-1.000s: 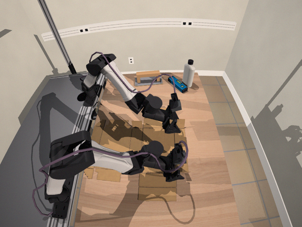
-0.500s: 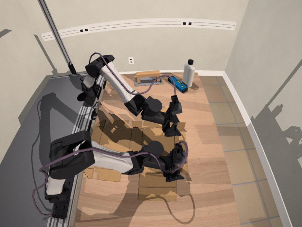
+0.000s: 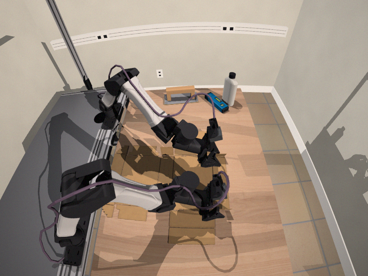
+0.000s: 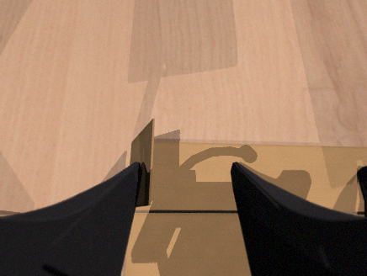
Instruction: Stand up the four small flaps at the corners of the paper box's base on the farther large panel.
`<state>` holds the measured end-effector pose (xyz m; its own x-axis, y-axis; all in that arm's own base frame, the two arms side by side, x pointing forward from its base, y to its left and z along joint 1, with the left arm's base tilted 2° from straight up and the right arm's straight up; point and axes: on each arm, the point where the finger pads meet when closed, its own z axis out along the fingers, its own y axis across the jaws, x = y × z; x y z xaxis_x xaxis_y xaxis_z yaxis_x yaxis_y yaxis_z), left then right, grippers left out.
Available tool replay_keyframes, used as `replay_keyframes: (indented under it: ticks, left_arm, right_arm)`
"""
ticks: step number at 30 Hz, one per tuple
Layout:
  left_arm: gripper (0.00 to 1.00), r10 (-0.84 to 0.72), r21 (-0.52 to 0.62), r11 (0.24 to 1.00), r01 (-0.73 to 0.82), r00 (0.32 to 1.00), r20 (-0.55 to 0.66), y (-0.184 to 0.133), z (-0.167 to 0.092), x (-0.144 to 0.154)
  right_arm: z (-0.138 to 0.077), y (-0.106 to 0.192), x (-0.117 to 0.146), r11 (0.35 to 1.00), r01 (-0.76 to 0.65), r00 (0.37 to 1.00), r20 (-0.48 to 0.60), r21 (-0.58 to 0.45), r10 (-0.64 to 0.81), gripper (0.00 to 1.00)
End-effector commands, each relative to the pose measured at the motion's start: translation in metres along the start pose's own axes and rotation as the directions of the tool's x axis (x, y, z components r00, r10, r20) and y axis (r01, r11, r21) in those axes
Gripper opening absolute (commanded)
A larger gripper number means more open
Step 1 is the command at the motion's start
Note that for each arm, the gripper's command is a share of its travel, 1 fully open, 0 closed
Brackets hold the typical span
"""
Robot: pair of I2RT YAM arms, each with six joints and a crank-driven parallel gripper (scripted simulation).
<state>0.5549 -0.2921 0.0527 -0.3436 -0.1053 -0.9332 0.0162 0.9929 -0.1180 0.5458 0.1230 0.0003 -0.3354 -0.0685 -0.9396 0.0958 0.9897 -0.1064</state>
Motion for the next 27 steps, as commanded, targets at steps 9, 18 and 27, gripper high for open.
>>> replay_keyframes:
  ticks: [9, 18, 27]
  left_arm:
    - [0.55, -0.024, 0.006, 1.000, 0.024, 0.999, 0.029, -0.011, 0.006, -0.002]
    - [0.51, -0.022, 0.004, 1.000, 0.022, 0.999, 0.025, -0.012, 0.008, 0.004]
    - [0.51, -0.023, 0.003, 1.000, 0.022, 0.999, 0.025, -0.018, 0.015, 0.023]
  right_arm:
    - [0.001, 0.004, 0.027, 0.999, 0.037, 0.998, -0.052, -0.008, -0.037, 0.81]
    - [0.001, 0.004, 0.027, 0.999, 0.037, 0.998, -0.052, -0.008, -0.037, 0.81]
    - [0.001, 0.004, 0.027, 0.999, 0.037, 0.998, -0.052, -0.008, -0.037, 0.81]
